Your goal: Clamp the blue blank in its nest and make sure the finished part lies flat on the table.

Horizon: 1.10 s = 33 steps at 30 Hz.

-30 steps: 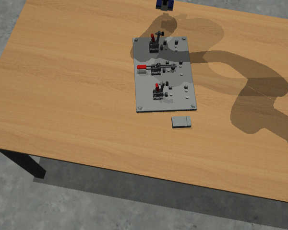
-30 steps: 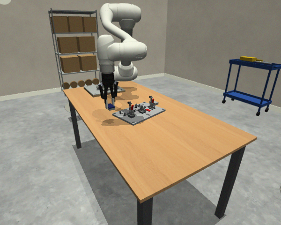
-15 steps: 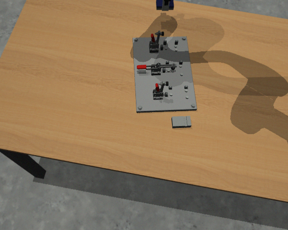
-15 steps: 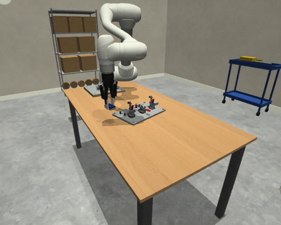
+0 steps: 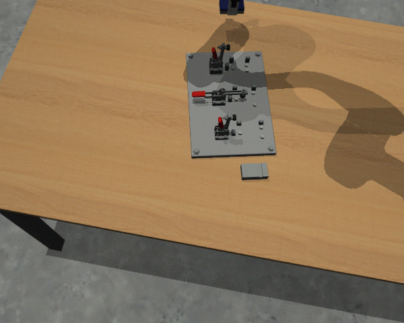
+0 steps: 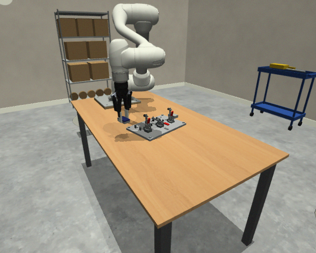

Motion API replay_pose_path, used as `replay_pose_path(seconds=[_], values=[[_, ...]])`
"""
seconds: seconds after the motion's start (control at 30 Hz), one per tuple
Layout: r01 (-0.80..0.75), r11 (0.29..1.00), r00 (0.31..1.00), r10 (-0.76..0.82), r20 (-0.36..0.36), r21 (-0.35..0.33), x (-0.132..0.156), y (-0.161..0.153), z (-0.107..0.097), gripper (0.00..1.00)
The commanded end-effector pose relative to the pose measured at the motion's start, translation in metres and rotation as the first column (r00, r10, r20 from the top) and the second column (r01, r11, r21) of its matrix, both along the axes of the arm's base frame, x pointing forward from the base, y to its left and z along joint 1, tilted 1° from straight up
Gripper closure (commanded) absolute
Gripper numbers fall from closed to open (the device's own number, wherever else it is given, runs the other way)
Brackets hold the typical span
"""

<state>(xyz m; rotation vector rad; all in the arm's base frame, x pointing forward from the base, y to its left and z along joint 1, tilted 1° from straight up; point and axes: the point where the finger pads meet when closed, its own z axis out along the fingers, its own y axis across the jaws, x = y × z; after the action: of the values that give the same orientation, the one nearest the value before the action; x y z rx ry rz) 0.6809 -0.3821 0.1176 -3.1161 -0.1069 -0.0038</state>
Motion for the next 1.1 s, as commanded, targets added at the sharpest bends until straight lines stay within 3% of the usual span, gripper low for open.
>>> replay_pose_path(seconds=[0.0,1.07], values=[[-0.005,1.0,1.0,0.005,0.003,-0.002,-0.003,-0.001,0.001,1.0],[-0.005,1.0,1.0,0.005,0.003,-0.002,-0.028,-0.002,-0.015,1.0]])
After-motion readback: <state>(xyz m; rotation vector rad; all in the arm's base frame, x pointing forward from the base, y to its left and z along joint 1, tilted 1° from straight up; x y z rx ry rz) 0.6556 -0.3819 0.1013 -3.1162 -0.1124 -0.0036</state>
